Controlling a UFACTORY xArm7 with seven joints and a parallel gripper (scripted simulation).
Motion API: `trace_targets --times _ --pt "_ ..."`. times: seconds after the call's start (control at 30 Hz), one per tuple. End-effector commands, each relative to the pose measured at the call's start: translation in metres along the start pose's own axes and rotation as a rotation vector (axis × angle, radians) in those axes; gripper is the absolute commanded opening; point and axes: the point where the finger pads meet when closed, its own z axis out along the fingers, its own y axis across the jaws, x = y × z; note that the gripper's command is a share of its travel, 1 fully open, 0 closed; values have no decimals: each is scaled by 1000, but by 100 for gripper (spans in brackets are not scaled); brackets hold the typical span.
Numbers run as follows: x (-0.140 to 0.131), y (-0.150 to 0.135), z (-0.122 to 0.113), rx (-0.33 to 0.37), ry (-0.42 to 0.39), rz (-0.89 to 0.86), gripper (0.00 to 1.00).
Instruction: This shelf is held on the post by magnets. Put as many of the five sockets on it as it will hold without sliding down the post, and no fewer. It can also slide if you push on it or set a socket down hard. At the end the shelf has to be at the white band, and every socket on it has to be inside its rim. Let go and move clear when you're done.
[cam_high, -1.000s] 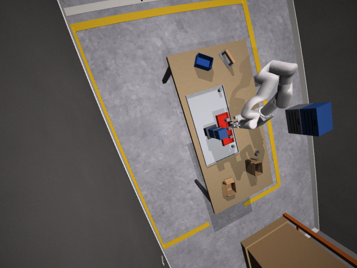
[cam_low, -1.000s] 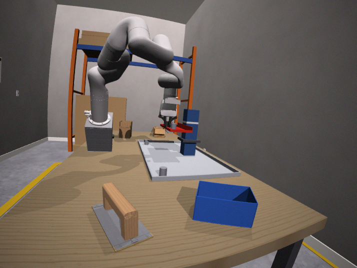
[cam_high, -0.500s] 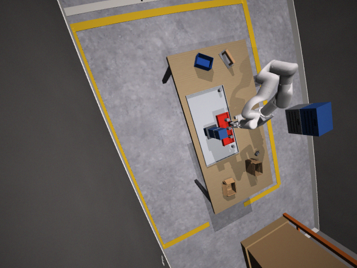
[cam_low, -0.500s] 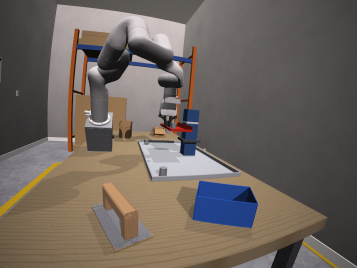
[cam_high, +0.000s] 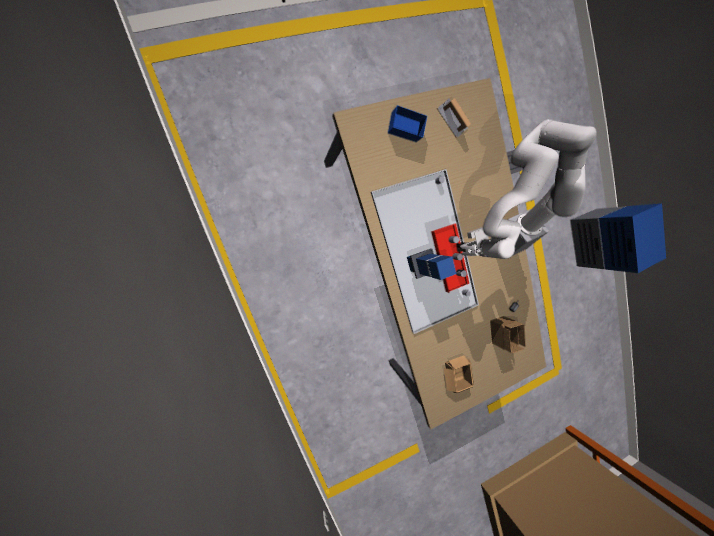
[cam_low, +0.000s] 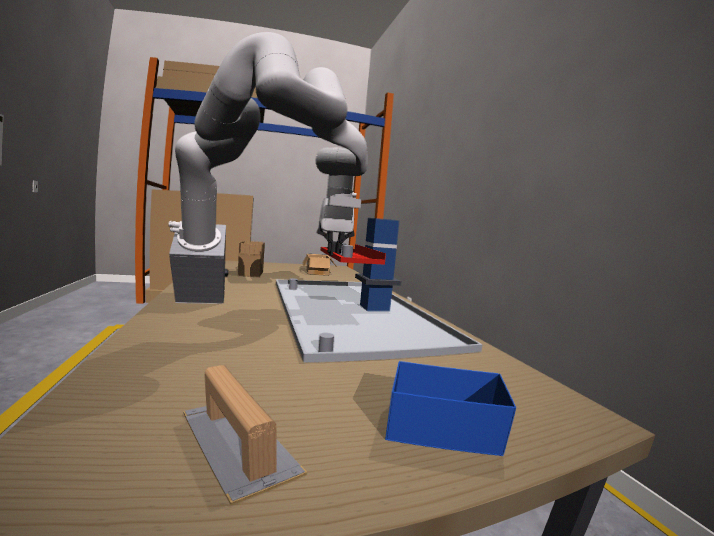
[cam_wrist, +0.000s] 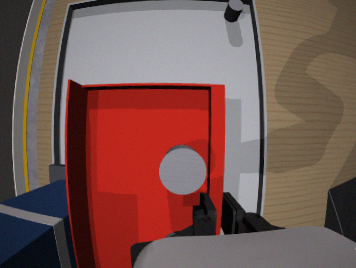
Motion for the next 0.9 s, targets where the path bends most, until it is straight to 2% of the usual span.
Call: trace_targets --times 0.0,0.33,0.87 --pt "-1 -2 -2 5 -1 0 0" --pt "-1 -2 -12 5 -1 0 0" --pt "-1 -2 -13 5 -1 0 0"
